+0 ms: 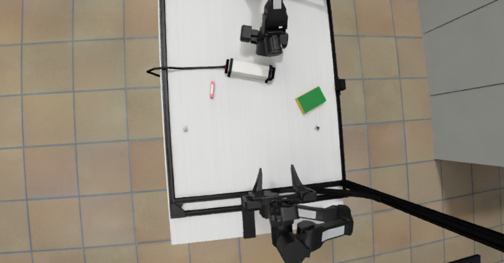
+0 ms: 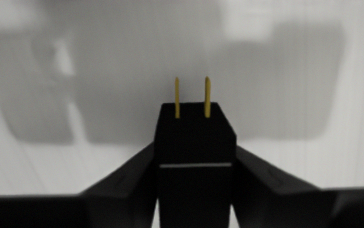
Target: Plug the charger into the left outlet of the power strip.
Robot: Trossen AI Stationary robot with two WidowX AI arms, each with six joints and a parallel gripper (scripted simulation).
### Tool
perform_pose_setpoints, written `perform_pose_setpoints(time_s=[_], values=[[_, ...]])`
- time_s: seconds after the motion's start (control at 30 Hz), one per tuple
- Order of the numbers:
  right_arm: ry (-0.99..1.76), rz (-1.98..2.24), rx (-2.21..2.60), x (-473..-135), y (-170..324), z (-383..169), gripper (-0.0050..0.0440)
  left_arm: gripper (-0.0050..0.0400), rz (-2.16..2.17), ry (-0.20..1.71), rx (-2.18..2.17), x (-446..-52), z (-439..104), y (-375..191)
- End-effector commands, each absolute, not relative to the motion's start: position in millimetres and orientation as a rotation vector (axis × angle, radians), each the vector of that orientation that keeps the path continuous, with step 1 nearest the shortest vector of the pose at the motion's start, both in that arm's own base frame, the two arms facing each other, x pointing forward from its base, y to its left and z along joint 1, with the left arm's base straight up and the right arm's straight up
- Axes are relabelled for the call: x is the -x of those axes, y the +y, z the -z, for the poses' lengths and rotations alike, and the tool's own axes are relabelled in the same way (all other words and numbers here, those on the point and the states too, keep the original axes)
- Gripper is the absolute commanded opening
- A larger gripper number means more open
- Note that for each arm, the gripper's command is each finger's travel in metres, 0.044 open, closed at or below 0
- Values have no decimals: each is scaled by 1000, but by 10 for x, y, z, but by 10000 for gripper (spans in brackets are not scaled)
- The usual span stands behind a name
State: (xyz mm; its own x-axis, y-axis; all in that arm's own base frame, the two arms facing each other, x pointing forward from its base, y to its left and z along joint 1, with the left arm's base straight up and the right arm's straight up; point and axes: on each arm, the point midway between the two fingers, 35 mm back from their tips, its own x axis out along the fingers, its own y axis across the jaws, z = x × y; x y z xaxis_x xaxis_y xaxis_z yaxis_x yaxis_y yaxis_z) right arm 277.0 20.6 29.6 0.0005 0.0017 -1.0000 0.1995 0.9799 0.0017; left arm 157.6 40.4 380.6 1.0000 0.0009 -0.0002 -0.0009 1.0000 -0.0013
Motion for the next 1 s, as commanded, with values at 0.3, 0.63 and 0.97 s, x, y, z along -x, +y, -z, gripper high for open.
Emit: perform_pose_setpoints(time_s=[0.3, 0.63, 0.97], values=[[1540, 153, -162, -2968, 113, -368, -50, 400, 0, -1, -5, -1574, -3831, 396], [1538, 155, -163, -3137, 80, -370, -50, 400, 0, -1, -5, -1574, -3831, 396], [1537, 155, -163, -3276, 84, -374, -50, 400, 0, -1, -5, -1574, -3831, 396]])
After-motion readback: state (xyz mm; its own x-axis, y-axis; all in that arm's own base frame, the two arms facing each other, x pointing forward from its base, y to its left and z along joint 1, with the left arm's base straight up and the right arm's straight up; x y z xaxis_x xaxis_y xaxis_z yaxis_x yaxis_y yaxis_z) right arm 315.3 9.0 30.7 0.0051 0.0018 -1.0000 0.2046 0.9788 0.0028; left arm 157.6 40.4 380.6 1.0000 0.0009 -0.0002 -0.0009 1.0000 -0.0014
